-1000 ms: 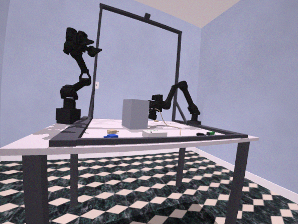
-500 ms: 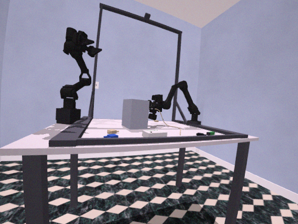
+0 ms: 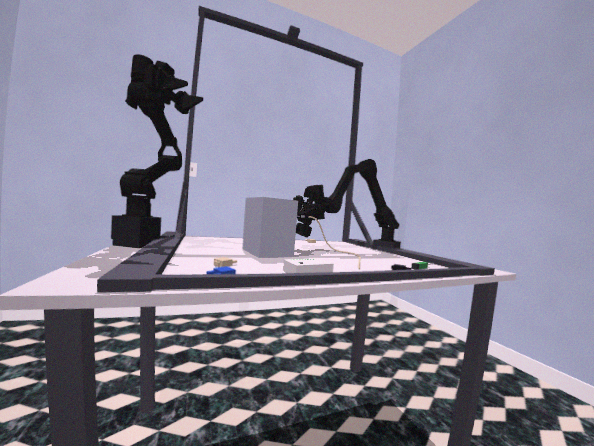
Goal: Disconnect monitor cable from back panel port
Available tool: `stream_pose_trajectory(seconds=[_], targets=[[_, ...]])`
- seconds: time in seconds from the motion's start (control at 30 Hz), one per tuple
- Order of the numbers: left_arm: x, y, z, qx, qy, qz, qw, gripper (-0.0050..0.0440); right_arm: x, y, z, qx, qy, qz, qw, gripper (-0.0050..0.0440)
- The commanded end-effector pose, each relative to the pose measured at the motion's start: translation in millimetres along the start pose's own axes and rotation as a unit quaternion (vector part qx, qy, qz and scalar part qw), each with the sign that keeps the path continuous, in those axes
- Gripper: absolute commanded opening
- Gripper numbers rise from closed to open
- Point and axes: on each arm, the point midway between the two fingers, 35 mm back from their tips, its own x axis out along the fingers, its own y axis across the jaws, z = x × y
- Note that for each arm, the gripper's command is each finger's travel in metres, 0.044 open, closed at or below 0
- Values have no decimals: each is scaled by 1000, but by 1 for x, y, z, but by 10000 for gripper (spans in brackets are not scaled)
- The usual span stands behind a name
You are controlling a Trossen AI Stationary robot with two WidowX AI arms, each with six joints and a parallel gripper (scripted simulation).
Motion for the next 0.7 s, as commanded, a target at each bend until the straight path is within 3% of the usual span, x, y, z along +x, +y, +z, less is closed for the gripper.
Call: stream_pose_trajectory(seconds=[0.0,0.67], targets=[[-1,11,4,-24,-3,-2,1000,0,0,1,3,-2,-1,1,1000,440],[-1,15,3,-107,-3,-60,992,0,0,1,3,-2,-1,1,1000,440]])
